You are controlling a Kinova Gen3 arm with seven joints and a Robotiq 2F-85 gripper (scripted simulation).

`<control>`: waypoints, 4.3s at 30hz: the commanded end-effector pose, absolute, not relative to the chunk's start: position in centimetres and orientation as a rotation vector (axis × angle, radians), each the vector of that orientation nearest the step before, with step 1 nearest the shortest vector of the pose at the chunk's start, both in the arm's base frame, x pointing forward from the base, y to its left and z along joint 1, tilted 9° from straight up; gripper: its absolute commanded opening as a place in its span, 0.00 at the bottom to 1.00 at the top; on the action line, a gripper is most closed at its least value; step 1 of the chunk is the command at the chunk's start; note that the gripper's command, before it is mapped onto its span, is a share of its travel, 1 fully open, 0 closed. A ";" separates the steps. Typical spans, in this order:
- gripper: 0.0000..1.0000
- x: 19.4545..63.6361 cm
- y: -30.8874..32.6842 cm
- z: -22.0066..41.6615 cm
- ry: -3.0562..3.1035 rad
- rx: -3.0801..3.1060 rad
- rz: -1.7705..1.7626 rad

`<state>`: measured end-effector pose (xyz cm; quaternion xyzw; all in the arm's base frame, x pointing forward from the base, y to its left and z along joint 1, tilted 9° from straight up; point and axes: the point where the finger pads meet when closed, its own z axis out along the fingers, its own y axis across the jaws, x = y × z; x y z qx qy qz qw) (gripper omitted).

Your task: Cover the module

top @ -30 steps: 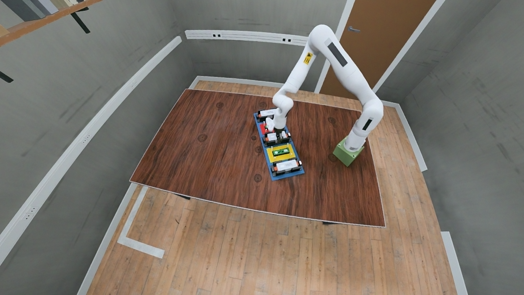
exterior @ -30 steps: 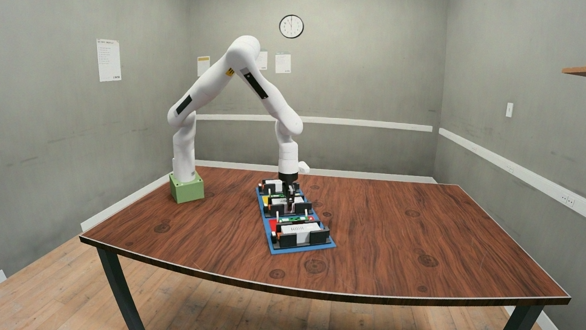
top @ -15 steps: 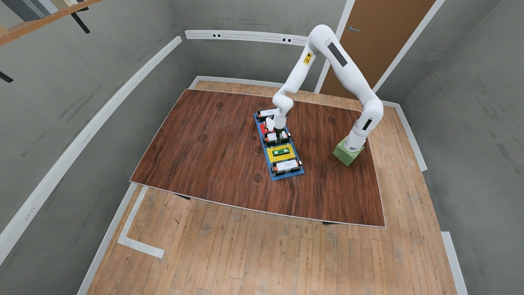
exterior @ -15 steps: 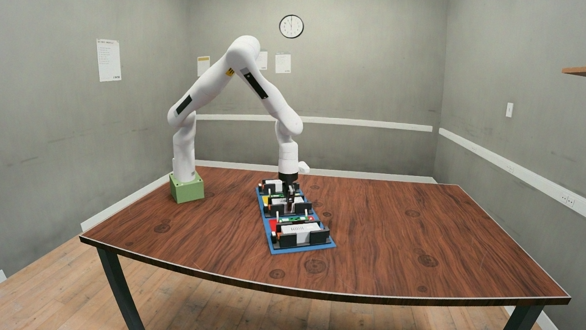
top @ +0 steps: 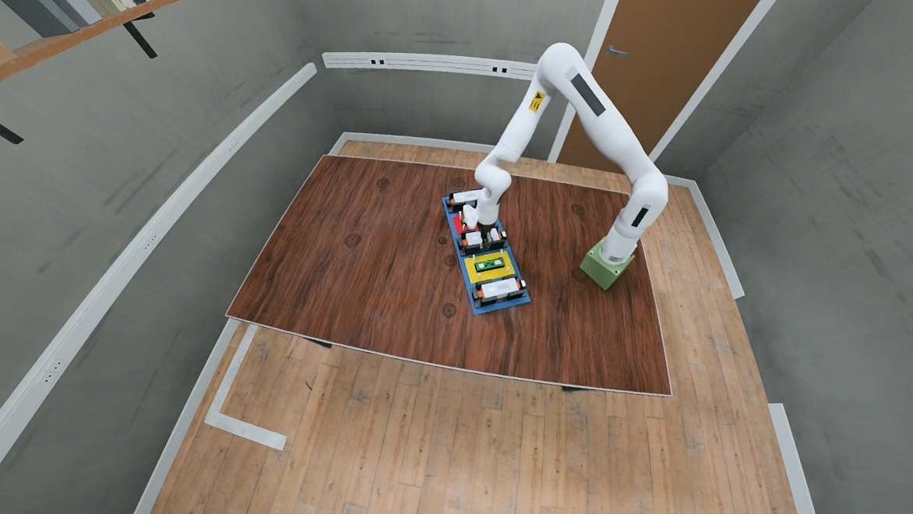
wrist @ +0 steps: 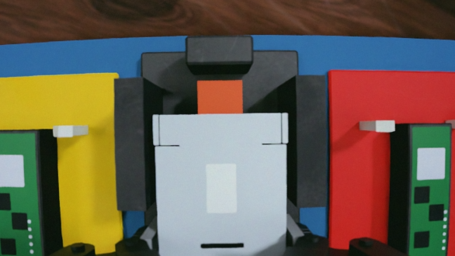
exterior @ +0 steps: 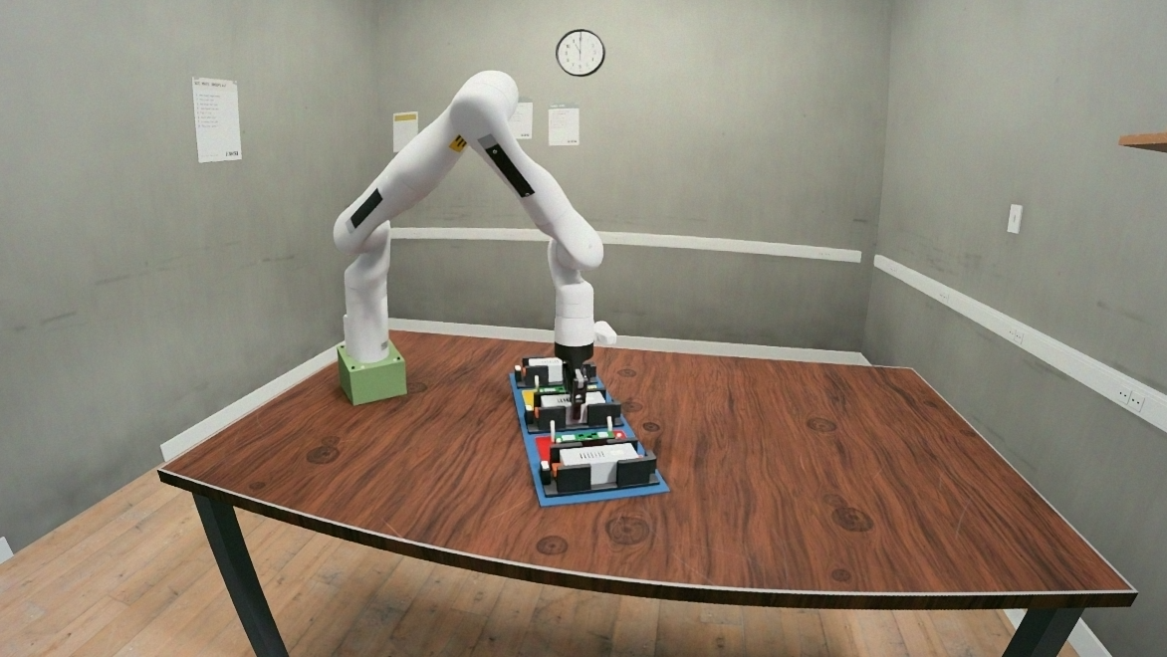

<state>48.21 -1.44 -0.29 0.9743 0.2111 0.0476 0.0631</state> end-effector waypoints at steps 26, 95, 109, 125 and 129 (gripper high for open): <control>0.00 47.9 -1.1 2.7 0.638 2.943 0.146; 0.00 47.5 -0.8 5.7 0.638 2.943 0.146; 1.00 47.5 -0.8 5.7 0.638 2.943 0.146; 1.00 47.5 -0.8 5.7 0.638 2.943 0.146; 1.00 47.5 -0.8 5.7 0.638 2.943 0.146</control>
